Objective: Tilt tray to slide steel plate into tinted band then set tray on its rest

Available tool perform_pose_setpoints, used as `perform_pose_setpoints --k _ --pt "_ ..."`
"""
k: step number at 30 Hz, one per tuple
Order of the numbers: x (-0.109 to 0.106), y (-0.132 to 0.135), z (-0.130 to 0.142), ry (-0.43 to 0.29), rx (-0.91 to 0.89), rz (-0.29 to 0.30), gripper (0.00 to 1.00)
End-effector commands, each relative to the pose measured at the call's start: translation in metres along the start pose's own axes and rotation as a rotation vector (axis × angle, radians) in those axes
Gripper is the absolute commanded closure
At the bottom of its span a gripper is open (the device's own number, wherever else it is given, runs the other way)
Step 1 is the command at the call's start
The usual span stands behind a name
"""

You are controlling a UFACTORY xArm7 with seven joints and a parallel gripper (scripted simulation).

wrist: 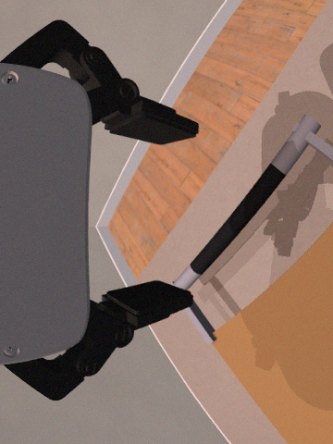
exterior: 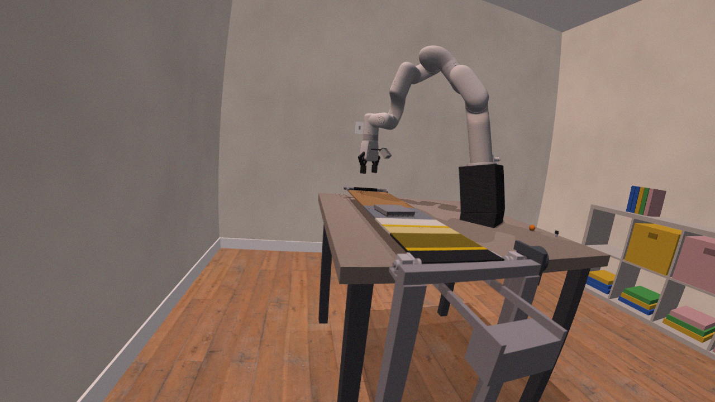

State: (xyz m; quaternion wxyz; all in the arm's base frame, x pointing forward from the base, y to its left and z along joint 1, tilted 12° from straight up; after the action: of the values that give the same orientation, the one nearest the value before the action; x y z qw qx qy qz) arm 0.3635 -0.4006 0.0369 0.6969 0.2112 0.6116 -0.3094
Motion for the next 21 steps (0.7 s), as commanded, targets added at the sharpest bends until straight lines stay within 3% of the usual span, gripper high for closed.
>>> perform_pose_setpoints --k 1,21 --pt "-0.0002 0.0001 0.0022 -0.007 -0.124 0.011 0.0" --pt "0.0034 0.0025 0.0051 -0.027 -0.597 0.016 0.0"
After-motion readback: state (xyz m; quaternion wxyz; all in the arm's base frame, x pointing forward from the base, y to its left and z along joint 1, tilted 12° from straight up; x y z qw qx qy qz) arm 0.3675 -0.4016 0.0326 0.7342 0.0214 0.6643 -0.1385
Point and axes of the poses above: the point where the finger pads meet when closed, its own x axis out along the fingers, its own y axis across the jaws, z = x × y, the point moved 2 cm from there along -x, back along the fingers, and after that the axes turned 12 degrees about -x, right-handed, at the moved point
